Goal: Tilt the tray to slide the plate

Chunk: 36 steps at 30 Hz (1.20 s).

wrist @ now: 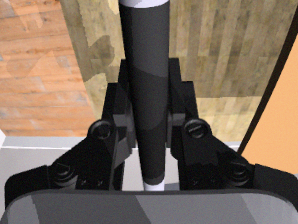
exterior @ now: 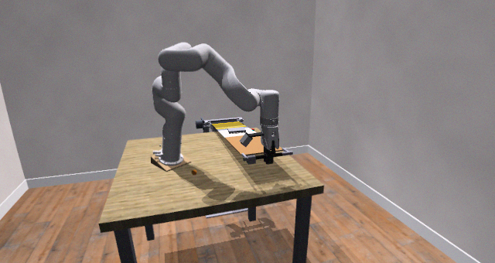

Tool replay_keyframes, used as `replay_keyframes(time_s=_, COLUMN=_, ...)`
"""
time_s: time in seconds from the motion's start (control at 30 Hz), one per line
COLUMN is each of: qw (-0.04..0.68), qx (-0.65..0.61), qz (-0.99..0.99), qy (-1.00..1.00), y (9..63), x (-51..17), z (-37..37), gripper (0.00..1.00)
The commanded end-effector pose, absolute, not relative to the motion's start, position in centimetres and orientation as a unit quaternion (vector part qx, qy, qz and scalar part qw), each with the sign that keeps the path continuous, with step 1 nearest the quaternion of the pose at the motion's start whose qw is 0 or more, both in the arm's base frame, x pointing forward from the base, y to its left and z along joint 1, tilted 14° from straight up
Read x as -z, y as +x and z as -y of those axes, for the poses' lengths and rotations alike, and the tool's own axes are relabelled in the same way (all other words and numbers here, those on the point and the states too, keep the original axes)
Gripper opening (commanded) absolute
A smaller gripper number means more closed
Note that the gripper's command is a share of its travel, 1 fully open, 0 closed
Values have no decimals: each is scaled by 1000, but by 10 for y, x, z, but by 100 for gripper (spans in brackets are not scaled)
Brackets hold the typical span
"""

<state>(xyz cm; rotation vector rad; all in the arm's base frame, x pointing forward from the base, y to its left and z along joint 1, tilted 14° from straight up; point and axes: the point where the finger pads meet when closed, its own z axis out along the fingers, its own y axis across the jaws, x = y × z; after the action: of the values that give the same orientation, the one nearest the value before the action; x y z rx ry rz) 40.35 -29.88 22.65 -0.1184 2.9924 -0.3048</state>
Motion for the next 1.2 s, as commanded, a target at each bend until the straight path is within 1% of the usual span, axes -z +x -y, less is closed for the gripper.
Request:
replay_keyframes(time_s=0.0, qw=68, qx=102, qz=-992, qy=-40, y=401, x=-254, z=290, gripper=0)
replay_keyframes(time_s=0.07, qw=68, qx=102, qz=-992, qy=-40, y=395, x=-290, z=277, gripper=0)
replay_keyframes(time_s=0.13, qw=68, qx=102, qz=-992, qy=-40, y=392, x=-307, z=270, gripper=0)
replay_keyframes(time_s=0.17, qw=68, qx=102, qz=-992, qy=-40, y=393, x=-302, z=272, gripper=0)
replay_keyframes(time_s=0.27, qw=68, qx=102, qz=-992, qy=-40, y=401, x=-254, z=290, gripper=0)
replay_keyframes(time_s=0.33, qw=68, qx=102, qz=-992, qy=-40, y=404, x=-236, z=297, gripper=0)
replay_keyframes(time_s=1.07, qw=68, qx=102, qz=-992, qy=-40, y=405, x=-230, z=299, gripper=0)
replay_keyframes(time_s=1.17, qw=68, qx=102, qz=-992, qy=-40, y=398, x=-272, z=284, gripper=0)
